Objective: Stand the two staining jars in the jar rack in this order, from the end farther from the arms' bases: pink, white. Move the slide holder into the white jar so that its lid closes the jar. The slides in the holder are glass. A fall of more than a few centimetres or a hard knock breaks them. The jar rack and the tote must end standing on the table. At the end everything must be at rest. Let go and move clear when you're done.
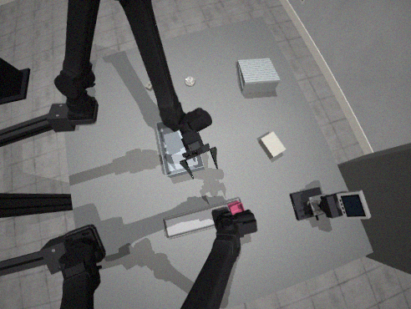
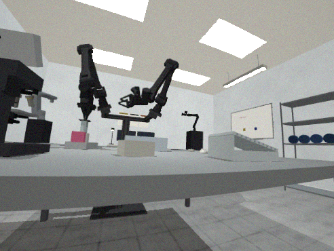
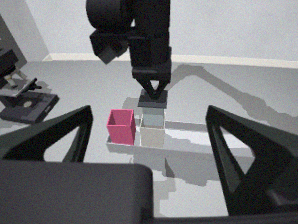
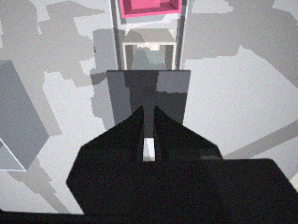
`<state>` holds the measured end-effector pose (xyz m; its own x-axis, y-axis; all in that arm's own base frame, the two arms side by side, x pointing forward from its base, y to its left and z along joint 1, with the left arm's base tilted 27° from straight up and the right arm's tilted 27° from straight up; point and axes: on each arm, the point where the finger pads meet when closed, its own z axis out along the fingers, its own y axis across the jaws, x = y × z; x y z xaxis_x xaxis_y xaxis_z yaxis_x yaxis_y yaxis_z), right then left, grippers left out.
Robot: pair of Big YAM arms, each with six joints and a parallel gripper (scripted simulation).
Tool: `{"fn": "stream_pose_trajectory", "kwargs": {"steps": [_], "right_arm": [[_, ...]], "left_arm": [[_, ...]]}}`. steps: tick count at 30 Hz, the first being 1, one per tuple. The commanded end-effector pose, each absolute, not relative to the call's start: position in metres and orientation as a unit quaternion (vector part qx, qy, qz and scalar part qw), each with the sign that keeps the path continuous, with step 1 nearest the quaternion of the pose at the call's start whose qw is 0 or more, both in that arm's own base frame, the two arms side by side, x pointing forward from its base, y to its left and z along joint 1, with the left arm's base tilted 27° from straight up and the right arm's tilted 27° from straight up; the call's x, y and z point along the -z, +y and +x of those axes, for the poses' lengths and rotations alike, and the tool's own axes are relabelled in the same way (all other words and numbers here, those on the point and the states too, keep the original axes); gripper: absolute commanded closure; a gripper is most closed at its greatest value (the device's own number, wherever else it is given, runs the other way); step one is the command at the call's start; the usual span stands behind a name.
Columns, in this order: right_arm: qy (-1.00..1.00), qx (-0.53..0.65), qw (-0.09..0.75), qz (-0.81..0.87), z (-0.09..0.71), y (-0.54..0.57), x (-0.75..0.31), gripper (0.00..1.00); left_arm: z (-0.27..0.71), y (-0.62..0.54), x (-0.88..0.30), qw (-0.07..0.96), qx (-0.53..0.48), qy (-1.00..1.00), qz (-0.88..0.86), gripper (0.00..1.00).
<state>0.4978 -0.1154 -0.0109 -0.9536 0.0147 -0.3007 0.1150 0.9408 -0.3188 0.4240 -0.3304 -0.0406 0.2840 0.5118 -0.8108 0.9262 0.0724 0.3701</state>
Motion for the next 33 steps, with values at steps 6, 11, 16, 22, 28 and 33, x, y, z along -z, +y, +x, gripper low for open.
{"fn": "stream_pose_trajectory", "kwargs": {"steps": [6,11,16,22,28,33], "right_arm": [[0.97,0.172,0.169,0.034,0.517,-0.131,0.017,1.0],[0.969,0.172,0.173,0.035,0.525,-0.135,0.023,1.0],[0.969,0.173,0.176,0.034,0.53,-0.138,0.032,1.0],[0.969,0.173,0.176,0.034,0.531,-0.144,0.049,1.0],[0.969,0.173,0.173,0.035,0.534,-0.149,0.06,1.0],[0.969,0.173,0.175,0.035,0.539,-0.151,0.067,1.0]], "left_arm": [[0.428,-0.336,0.033,0.484,0.217,0.55,0.645,0.0],[0.428,-0.336,0.033,0.484,0.217,0.55,0.645,0.0],[0.428,-0.336,0.033,0.484,0.217,0.55,0.645,0.0],[0.428,-0.336,0.033,0.484,0.217,0.55,0.645,0.0],[0.428,-0.336,0.033,0.484,0.217,0.55,0.645,0.0],[0.428,-0.336,0.033,0.484,0.217,0.55,0.645,0.0]]}}
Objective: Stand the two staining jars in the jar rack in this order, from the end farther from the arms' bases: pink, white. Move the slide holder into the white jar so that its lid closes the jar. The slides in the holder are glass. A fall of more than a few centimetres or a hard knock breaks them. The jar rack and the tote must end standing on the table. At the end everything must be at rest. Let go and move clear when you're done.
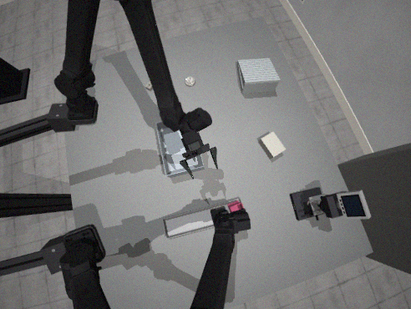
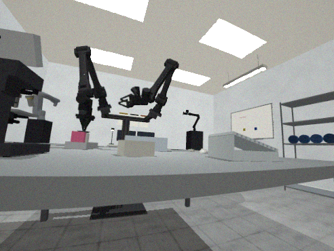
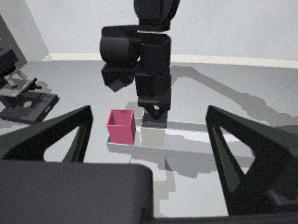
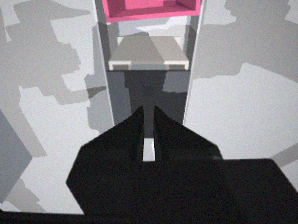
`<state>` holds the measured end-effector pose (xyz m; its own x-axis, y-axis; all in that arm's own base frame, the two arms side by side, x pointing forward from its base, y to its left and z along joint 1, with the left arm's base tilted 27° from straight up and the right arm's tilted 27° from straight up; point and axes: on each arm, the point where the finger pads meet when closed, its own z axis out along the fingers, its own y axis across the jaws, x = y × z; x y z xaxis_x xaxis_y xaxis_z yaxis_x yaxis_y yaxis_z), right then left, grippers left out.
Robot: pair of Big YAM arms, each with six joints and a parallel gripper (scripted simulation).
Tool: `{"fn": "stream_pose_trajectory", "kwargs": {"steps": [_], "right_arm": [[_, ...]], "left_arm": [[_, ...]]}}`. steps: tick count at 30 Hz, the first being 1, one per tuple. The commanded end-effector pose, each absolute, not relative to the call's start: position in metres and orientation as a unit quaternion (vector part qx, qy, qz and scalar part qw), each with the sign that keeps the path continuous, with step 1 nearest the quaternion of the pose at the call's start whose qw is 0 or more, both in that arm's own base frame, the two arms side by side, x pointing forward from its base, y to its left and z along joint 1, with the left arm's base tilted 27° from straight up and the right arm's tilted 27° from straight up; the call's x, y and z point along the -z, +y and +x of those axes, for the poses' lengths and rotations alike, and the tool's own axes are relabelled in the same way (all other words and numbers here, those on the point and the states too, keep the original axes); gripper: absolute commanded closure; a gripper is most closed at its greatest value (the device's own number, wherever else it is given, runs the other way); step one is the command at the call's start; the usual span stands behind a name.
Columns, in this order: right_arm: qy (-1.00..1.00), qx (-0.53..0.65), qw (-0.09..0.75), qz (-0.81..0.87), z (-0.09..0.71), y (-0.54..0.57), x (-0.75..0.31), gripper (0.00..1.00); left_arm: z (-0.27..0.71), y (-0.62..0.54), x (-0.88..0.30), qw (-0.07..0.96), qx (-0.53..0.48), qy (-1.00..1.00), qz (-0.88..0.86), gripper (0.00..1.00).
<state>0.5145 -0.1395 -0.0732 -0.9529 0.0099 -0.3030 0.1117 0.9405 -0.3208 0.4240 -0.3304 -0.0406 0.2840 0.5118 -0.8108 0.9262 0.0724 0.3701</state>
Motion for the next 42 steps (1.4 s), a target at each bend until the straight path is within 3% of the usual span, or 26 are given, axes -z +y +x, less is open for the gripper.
{"fn": "stream_pose_trajectory", "kwargs": {"steps": [1,13,19,20,25,26,27,36,37,42], "right_arm": [[0.969,0.173,0.175,0.035,0.54,-0.152,0.068,1.0],[0.968,0.173,0.179,0.034,0.532,-0.142,0.072,1.0],[0.968,0.172,0.179,0.039,0.532,-0.142,0.072,0.32],[0.968,0.172,0.179,0.039,0.532,-0.142,0.072,0.26],[0.968,0.172,0.176,0.035,0.529,-0.141,0.074,0.26],[0.968,0.172,0.178,0.035,0.528,-0.141,0.069,0.15],[0.968,0.172,0.178,0.036,0.525,-0.141,0.064,0.14],[0.971,0.17,0.168,0.031,0.508,-0.127,0.051,0.14],[0.971,0.17,0.168,0.031,0.507,-0.126,0.049,0.02],[0.97,0.17,0.169,0.031,0.499,-0.118,0.028,0.0]], "left_arm": [[0.428,-0.336,0.033,0.484,0.217,0.55,0.645,0.0],[0.428,-0.336,0.033,0.484,0.217,0.55,0.645,0.0],[0.428,-0.336,0.033,0.484,0.217,0.55,0.645,0.0],[0.428,-0.336,0.033,0.484,0.217,0.55,0.645,0.0],[0.428,-0.336,0.033,0.484,0.217,0.55,0.645,0.0],[0.428,-0.336,0.033,0.484,0.217,0.55,0.645,0.0],[0.428,-0.336,0.033,0.484,0.217,0.55,0.645,0.0],[0.428,-0.336,0.033,0.484,0.217,0.55,0.645,0.0],[0.428,-0.336,0.033,0.484,0.217,0.55,0.645,0.0],[0.428,-0.336,0.033,0.484,0.217,0.55,0.645,0.0]]}}
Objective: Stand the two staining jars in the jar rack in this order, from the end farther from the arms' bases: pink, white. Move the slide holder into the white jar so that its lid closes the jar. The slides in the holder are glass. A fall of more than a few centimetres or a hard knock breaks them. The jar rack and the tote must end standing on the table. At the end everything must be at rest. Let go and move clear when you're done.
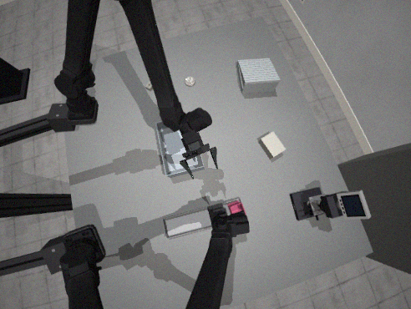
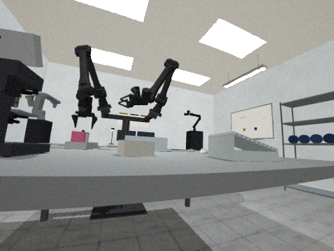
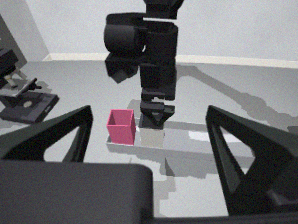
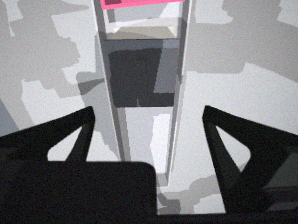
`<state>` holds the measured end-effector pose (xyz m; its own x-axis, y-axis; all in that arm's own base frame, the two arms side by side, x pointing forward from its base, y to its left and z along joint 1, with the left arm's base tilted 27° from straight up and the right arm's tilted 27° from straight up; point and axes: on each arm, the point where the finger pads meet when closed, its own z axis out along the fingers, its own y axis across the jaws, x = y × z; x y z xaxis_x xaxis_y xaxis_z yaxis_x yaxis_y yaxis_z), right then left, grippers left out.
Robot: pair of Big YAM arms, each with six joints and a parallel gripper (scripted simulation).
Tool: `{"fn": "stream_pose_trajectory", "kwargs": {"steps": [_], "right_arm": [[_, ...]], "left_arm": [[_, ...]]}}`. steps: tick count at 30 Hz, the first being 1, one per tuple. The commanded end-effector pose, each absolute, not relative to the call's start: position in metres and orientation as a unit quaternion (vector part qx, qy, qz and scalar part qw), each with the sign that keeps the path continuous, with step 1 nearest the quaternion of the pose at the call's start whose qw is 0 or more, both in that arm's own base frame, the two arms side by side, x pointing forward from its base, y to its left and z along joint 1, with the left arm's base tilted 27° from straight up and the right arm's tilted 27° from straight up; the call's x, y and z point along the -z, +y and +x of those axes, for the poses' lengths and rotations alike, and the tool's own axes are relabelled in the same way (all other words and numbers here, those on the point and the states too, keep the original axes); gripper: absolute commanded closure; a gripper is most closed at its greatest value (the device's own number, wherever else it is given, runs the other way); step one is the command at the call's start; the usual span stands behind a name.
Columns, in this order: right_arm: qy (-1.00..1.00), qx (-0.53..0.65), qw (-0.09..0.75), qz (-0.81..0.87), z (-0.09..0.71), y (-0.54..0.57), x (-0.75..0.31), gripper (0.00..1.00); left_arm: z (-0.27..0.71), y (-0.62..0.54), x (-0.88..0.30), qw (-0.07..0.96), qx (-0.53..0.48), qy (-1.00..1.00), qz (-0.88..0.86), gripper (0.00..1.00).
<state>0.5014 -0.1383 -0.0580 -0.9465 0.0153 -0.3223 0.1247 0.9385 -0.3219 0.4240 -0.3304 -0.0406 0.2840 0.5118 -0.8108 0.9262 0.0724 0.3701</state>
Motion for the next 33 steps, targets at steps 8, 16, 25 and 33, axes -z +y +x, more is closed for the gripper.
{"fn": "stream_pose_trajectory", "kwargs": {"steps": [8,16,25,33], "right_arm": [[0.969,0.171,0.175,0.032,0.511,-0.114,0.02,0.0],[0.968,0.172,0.177,0.033,0.517,-0.119,0.021,0.0],[0.967,0.173,0.185,0.034,0.52,-0.119,0.013,0.0],[0.967,0.173,0.185,0.034,0.52,-0.119,0.013,0.0]], "left_arm": [[0.428,-0.336,0.033,0.484,0.217,0.55,0.645,0.0],[0.428,-0.336,0.033,0.484,0.217,0.55,0.645,0.0],[0.428,-0.336,0.033,0.484,0.217,0.55,0.645,0.0],[0.428,-0.336,0.033,0.484,0.217,0.55,0.645,0.0]]}}
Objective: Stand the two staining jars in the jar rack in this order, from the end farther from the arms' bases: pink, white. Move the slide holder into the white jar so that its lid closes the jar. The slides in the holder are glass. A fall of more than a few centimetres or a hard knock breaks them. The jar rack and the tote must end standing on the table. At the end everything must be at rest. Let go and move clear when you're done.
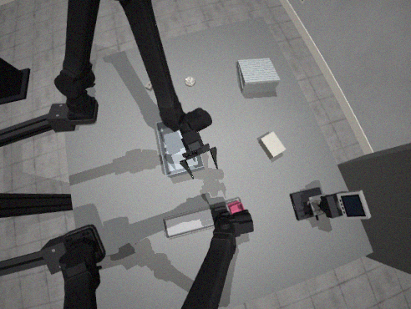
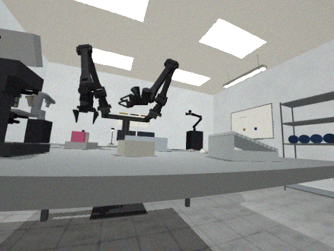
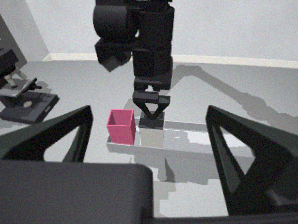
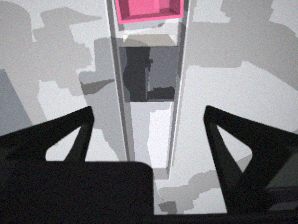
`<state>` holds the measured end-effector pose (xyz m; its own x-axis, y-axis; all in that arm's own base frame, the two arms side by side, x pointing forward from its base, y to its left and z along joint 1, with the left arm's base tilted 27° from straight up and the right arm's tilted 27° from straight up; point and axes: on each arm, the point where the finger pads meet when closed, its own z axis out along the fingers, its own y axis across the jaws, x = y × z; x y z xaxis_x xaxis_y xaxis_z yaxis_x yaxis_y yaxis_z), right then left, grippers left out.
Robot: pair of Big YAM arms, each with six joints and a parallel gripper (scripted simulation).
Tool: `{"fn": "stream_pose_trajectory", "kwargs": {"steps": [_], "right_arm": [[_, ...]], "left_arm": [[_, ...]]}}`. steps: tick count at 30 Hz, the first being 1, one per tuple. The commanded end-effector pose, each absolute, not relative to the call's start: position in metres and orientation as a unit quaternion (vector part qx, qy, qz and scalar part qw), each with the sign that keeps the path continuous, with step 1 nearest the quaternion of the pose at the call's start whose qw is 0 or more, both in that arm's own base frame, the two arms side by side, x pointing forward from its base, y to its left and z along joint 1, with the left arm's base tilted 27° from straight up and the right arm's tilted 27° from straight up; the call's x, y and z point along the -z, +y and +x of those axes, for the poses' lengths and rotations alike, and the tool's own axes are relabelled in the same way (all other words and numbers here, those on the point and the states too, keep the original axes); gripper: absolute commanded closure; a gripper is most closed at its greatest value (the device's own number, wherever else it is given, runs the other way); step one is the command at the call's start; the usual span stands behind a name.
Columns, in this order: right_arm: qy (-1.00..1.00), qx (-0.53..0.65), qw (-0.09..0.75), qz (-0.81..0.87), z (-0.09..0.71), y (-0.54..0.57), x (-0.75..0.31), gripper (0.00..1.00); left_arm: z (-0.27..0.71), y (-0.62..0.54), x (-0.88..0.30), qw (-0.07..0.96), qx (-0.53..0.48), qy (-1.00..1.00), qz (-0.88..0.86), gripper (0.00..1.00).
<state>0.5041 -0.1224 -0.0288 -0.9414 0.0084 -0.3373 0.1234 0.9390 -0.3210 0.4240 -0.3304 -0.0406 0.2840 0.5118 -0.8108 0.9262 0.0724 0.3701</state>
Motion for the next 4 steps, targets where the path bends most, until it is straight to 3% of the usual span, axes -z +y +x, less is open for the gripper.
{"fn": "stream_pose_trajectory", "kwargs": {"steps": [1,4], "right_arm": [[0.967,0.173,0.185,0.034,0.5198,-0.1193,0.0133,0.0],[0.967,0.173,0.185,0.034,0.5198,-0.1193,0.0133,0.0]], "left_arm": [[0.4285,-0.336,0.0329,0.484,0.217,0.55,0.645,0.0],[0.4285,-0.336,0.0329,0.484,0.217,0.55,0.645,0.0]]}}
